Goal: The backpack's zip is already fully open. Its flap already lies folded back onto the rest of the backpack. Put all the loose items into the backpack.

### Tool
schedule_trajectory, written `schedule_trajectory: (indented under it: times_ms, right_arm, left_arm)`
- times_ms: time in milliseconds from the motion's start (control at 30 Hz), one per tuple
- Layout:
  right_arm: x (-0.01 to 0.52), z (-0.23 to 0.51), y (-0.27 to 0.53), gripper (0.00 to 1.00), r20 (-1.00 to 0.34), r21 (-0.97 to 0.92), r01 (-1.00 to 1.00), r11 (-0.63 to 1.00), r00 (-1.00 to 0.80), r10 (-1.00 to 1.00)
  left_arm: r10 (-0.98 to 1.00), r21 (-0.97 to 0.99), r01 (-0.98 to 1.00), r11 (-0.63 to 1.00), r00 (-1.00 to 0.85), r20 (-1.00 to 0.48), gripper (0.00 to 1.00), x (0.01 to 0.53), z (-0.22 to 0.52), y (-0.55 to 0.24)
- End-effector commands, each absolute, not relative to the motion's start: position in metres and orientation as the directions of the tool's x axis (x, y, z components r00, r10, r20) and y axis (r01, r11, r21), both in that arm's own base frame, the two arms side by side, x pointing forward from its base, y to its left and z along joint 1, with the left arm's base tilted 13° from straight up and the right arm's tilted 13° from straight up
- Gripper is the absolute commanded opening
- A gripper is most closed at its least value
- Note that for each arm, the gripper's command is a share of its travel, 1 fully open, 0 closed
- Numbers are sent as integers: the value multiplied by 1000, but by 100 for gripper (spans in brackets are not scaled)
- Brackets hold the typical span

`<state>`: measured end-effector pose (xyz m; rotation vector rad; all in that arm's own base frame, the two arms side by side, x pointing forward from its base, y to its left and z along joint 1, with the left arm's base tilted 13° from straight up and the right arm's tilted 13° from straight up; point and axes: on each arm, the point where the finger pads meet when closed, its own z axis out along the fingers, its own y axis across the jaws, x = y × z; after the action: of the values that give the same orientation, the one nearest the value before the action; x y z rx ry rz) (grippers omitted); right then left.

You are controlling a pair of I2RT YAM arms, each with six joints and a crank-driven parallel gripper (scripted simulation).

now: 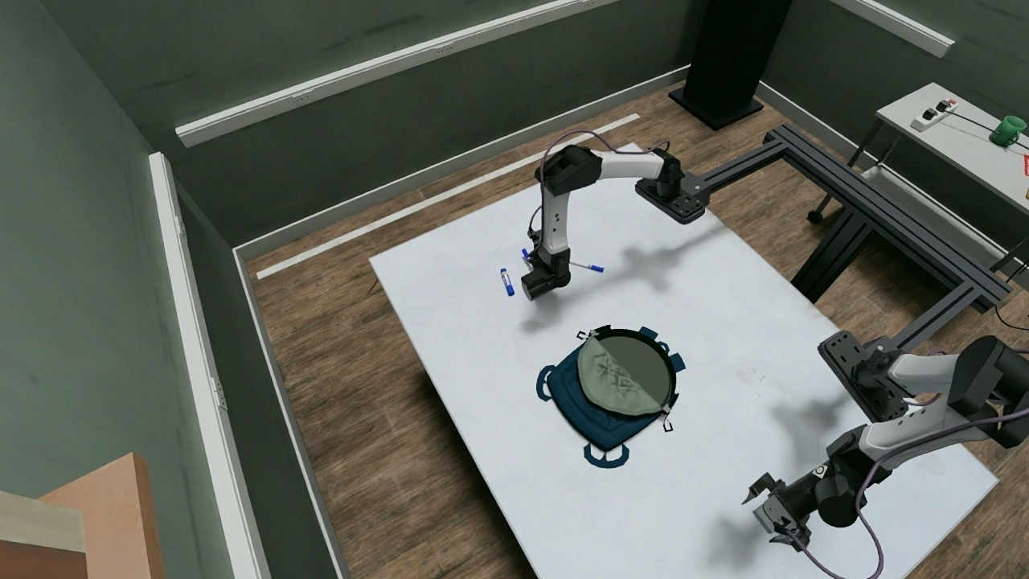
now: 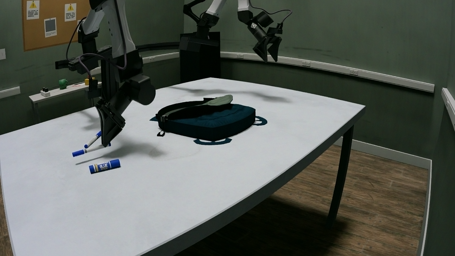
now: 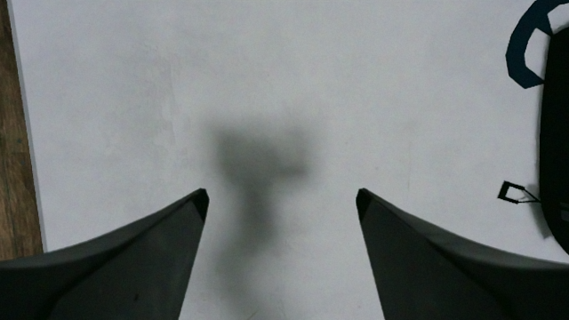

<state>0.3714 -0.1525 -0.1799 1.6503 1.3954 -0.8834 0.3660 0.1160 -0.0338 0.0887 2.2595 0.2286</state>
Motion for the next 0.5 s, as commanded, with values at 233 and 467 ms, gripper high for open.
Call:
schedule_trajectory:
  times_ms: [233,467]
  right_arm:
    - [376,-124,-139,6,-882,157,984,-82,177,438]
    - [374,-89,-132,6,-879,165,983,-82,185,440]
  left_arm:
    - [146,197,-10,980,-632,-761,90,369,-30,115]
    - [146,197,-10,980,-632,-761,90,369,-30,115]
